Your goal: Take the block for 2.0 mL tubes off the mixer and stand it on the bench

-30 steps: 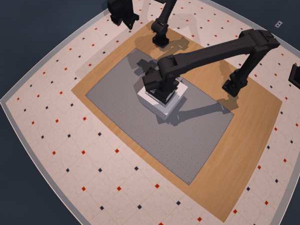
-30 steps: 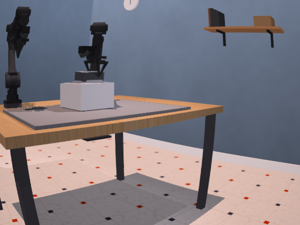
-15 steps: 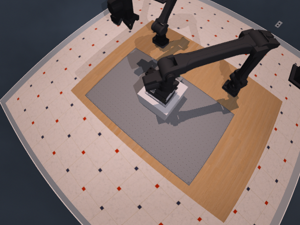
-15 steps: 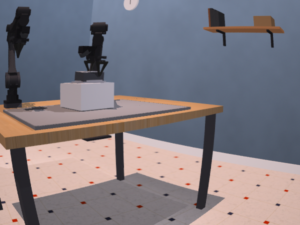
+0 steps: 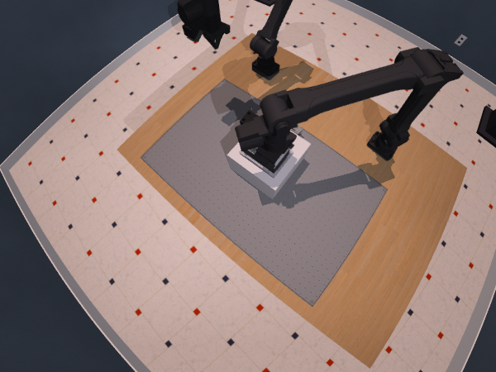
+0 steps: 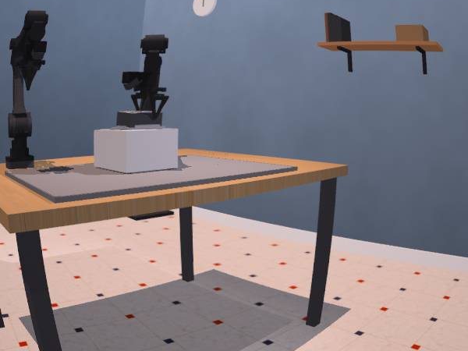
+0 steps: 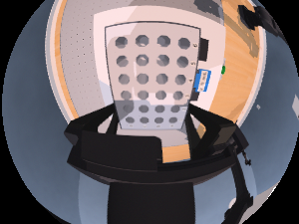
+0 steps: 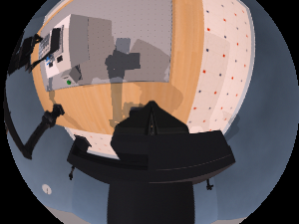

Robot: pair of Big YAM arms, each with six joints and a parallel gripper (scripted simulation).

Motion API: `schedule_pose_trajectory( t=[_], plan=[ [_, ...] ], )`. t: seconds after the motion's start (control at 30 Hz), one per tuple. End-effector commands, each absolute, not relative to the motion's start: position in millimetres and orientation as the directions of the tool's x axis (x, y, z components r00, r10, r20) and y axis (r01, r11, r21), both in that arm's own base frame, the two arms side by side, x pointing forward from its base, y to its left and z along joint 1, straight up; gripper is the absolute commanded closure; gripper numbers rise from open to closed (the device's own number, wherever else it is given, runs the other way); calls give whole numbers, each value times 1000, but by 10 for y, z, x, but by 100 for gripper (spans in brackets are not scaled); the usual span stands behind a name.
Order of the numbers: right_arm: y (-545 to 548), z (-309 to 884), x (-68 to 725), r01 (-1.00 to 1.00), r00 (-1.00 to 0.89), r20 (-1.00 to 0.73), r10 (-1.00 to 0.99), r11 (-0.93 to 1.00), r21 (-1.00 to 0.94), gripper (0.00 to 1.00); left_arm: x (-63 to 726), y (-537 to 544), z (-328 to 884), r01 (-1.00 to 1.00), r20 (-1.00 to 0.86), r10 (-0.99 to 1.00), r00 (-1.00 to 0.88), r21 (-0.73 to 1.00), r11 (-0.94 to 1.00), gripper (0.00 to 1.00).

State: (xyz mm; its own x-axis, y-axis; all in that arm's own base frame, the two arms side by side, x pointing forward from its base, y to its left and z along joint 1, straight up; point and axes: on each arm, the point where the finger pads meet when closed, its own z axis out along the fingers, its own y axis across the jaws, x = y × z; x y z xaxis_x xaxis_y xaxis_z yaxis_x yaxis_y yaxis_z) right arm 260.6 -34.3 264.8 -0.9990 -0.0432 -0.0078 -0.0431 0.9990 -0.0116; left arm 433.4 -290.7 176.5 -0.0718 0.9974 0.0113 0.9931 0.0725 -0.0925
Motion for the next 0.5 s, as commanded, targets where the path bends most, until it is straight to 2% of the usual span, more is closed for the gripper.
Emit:
schedule_pose_trajectory(
  t=[0.0, 0.47],
  plan=[
    [-355, 2762, 2656, -33, -999, -27, -33, 999, -15, 100, 4381, -2898, 2051, 997, -32, 998, -58, -44, 57, 100],
    [-358, 2755, 2657, -33, -999, -27, -33, 999, -15, 100, 4406, -2914, 2084, 998, -38, 998, -59, -37, 57, 100]
  ],
)
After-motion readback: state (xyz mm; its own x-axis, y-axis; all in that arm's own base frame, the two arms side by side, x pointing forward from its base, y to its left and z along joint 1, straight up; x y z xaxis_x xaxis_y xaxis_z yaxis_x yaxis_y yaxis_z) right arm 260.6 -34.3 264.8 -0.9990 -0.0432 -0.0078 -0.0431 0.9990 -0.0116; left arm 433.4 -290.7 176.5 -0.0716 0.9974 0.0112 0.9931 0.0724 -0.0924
